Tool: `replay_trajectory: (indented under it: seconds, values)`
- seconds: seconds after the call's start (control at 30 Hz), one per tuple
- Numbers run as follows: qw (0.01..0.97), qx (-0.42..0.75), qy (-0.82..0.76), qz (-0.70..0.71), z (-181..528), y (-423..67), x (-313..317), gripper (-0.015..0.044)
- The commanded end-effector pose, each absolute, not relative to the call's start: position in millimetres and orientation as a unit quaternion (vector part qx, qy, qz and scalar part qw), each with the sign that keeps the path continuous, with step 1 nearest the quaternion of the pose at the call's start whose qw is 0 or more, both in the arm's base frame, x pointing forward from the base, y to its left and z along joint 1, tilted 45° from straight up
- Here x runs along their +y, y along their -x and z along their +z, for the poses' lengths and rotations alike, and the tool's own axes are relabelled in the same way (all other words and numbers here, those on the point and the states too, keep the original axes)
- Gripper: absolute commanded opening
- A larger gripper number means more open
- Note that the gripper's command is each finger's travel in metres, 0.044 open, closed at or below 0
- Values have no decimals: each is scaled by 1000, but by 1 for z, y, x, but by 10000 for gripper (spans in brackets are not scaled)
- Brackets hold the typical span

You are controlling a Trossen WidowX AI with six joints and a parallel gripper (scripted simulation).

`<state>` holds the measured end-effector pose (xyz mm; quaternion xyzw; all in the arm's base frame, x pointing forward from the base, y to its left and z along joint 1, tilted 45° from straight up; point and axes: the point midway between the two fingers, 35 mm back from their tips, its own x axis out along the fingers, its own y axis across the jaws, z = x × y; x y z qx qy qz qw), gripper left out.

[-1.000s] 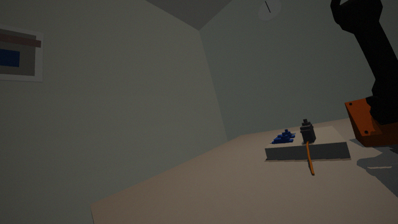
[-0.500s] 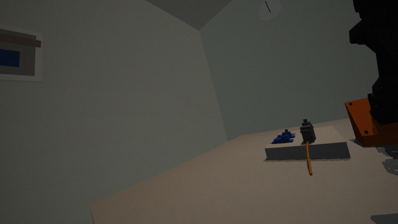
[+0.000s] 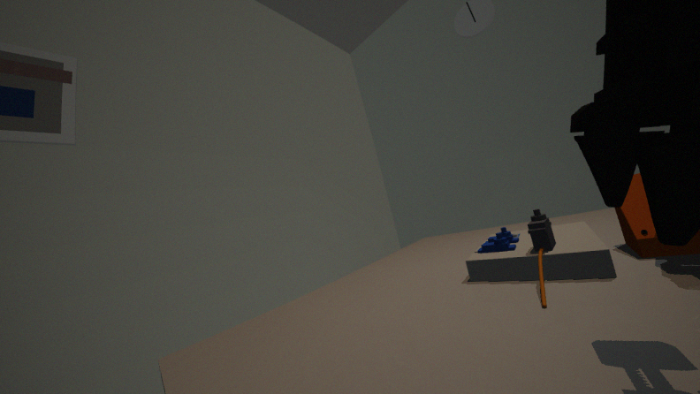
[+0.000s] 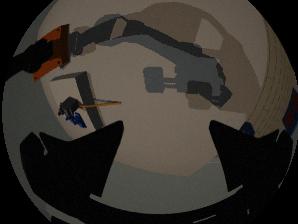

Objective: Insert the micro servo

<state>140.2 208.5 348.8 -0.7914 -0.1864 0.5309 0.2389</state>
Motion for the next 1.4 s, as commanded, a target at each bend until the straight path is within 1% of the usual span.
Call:
replay_trajectory:
  seconds: [0.0,0.37,0.7,1.07,1.37]
  values:
    - [249,-144,782,553,331,-155,204,440]
    - [300,-25,738,604,285,-194,176,440]
    - [360,79,671,644,244,-220,139,440]
    - [444,179,573,665,204,-235,93,440]
    - [520,243,475,667,177,-238,57,440]
